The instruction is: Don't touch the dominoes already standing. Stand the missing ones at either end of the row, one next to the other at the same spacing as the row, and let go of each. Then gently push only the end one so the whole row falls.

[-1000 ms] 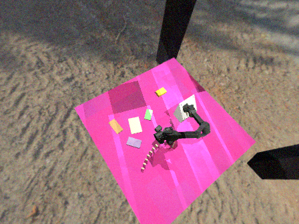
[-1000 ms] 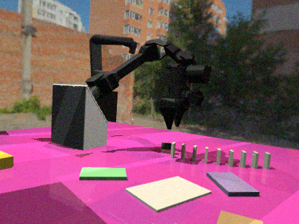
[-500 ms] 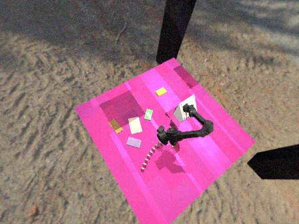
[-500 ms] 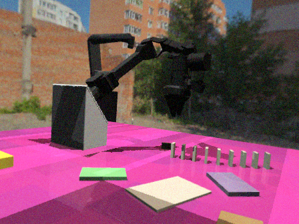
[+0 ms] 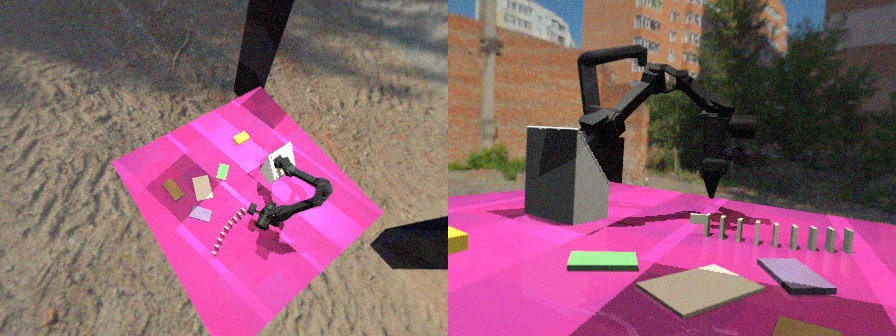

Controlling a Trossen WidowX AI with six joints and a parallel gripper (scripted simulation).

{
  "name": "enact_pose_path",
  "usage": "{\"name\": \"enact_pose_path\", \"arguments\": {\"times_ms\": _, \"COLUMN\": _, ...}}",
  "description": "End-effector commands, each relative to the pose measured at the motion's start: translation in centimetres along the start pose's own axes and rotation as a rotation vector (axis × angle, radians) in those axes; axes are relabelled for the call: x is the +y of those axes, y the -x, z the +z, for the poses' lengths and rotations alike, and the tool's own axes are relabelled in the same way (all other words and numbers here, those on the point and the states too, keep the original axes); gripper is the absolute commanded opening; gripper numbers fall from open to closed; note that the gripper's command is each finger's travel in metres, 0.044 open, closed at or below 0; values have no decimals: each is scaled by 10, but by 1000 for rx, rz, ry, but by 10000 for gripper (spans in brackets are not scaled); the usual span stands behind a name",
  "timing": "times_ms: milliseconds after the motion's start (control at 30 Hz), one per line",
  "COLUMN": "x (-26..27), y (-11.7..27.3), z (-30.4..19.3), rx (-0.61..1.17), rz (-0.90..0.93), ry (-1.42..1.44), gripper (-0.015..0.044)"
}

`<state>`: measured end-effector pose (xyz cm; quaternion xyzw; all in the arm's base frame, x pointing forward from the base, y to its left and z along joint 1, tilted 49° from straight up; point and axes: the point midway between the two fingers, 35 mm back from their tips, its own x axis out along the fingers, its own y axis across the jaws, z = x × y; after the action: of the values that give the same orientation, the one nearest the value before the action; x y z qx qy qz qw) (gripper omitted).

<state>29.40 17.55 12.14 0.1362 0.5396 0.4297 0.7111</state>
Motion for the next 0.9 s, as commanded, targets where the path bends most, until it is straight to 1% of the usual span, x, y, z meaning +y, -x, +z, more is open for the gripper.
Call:
{"name": "enact_pose_path", "arguments": {"times_ms": 0, "x": 3, "y": -34, "z": -4, "rx": 10, "rz": 4, "ry": 0, "gripper": 440}}
{"name": "enact_pose_path", "arguments": {"times_ms": 67, "x": 4, "y": -51, "z": -5, "rx": 9, "rz": 6, "ry": 0, "gripper": 440}}
{"name": "enact_pose_path", "arguments": {"times_ms": 133, "x": 5, "y": -57, "z": -6, "rx": 8, "rz": 7, "ry": -1, "gripper": 440}}
{"name": "enact_pose_path", "arguments": {"times_ms": 867, "x": 4, "y": -72, "z": -5, "rx": 7, "rz": 8, "ry": -1, "gripper": 440}}
